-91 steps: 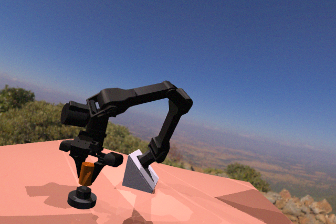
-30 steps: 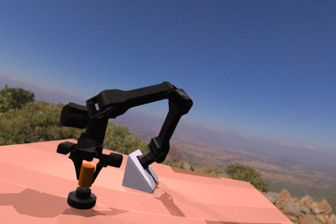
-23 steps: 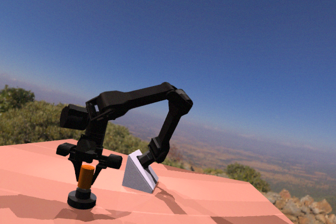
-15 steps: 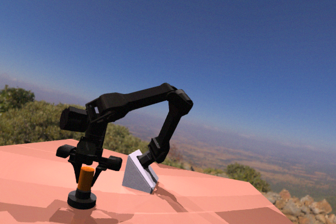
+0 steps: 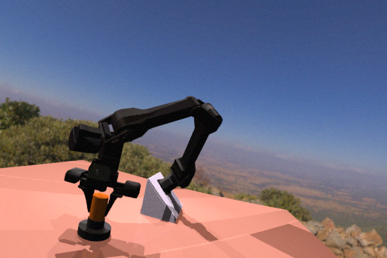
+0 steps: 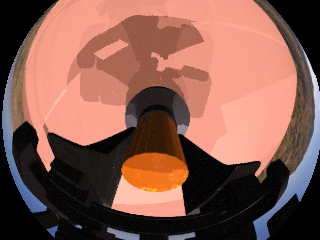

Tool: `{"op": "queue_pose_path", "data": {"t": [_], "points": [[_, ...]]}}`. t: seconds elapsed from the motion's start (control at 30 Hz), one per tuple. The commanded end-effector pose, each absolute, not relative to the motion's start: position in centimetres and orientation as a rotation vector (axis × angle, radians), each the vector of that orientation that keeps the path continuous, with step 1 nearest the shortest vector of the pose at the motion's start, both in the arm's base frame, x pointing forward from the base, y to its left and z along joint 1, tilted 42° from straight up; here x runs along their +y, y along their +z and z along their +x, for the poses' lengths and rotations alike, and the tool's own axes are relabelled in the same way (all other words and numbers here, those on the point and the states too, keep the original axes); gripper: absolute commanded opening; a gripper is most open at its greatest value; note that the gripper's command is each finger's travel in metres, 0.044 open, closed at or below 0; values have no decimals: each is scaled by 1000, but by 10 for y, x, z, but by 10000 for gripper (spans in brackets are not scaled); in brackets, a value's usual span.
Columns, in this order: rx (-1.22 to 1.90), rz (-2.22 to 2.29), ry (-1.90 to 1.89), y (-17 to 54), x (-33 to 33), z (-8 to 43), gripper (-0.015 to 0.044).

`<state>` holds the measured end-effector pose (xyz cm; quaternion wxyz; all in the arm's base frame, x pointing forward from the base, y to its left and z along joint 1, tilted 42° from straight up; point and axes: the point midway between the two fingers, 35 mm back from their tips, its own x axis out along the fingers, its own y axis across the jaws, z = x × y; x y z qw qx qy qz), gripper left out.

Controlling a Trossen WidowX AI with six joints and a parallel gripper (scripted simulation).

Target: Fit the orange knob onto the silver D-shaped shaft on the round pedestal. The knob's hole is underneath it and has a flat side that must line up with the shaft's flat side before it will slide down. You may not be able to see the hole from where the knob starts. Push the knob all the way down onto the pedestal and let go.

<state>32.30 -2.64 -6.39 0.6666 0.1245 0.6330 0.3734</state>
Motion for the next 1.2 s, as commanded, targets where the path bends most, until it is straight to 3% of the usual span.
{"op": "queue_pose_path", "data": {"t": [0.0,0.4,0.63,0.83,1.17], "points": [[1429,280,842,-64,-27,323,131],[1429,280,842,-64,-27,323,440],[1429,280,841,-57,-34,325,440],[1431,279,839,5,-88,331,440],[1431,279,839,6,-91,333,440]]}}
